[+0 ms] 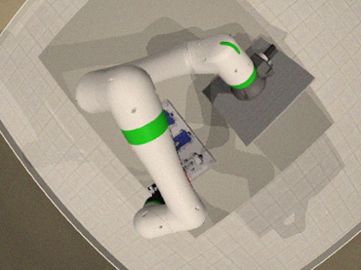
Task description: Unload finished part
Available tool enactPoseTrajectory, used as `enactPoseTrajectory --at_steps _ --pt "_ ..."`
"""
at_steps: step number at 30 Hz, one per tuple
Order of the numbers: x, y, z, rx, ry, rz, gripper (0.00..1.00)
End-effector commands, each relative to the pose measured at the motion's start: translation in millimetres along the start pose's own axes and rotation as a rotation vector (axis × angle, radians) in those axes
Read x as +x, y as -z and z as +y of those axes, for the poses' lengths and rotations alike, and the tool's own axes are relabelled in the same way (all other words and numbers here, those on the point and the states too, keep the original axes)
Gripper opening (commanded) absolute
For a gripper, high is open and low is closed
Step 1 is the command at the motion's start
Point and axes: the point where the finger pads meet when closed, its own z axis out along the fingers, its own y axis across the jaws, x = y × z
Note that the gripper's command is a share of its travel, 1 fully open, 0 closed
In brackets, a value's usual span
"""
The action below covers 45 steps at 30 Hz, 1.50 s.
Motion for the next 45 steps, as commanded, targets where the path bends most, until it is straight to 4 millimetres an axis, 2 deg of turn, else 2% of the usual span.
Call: enactPoseTrajectory --at_steps 1,24,45 --pt "0 -3 0 0.0 0.0 0.0 0.28" --pt "0 -49 0 0.0 0.0 0.0 0.28" --pt "0 -52 0 0.0 0.0 0.0 0.28"
